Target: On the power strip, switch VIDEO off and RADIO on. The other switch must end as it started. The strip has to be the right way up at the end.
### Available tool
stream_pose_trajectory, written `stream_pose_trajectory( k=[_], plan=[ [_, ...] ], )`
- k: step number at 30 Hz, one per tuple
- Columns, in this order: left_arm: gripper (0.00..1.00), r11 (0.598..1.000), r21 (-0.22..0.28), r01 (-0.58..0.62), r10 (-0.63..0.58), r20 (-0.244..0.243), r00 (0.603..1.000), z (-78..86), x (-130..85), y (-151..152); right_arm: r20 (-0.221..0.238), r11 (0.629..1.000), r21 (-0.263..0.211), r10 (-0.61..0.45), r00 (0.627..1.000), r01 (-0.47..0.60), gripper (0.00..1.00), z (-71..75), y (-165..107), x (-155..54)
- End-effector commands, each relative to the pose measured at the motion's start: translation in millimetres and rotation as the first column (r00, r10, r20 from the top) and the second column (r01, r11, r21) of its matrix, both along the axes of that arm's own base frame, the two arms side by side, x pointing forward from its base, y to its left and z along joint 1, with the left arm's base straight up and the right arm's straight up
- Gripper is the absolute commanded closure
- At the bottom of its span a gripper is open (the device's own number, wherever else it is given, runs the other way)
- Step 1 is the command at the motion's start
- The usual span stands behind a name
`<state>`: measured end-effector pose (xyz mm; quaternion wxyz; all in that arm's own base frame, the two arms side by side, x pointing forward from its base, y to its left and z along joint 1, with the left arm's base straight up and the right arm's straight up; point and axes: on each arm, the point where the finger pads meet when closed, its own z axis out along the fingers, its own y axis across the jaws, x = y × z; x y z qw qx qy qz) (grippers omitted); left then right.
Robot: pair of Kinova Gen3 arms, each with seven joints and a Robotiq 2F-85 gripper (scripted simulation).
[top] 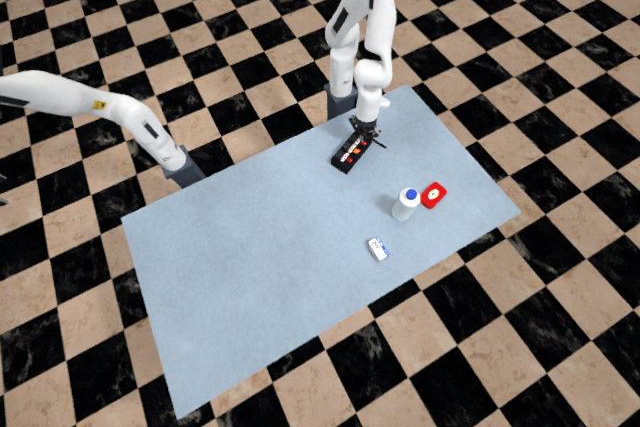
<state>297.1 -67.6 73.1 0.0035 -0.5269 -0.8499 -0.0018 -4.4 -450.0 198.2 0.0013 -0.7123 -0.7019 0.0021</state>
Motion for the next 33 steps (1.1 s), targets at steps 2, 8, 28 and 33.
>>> stream_pose_trajectory(
  k=[2, 8, 28, 33],
  plan=[
    [0.903, 1.000, -0.001, -0.003, 0.003, -0.003, 1.000, -1.5, -1.9, -0.5, 0.000, 1.000, -0.002, 0.000, 1.000, 0.000, 0.002, 0.6, -0.3, 0.0],
    [0.903, 1.000, -0.001, -0.003, 0.003, -0.003, 1.000, -1.5, -1.8, -0.5, 0.000, 1.000, -0.002, 0.000, 1.000, 0.000, 0.002, 0.6, -0.3, 0.0],
    [0.903, 1.000, -0.002, -0.004, 0.004, 0.001, 1.000, -1.0, 1.5, -3.3, 0.000, 1.000, -0.002, 0.000, 1.000, 0.000, 0.002, 0.6, -0.3, 0.0],
    [0.903, 1.000, -0.002, -0.004, 0.004, 0.001, 1.000, -1.0, 1.5, -3.3, 0.000, 1.000, -0.002, 0.000, 1.000, 0.000, 0.002, 0.6, -0.3, 0.0]
  ],
)
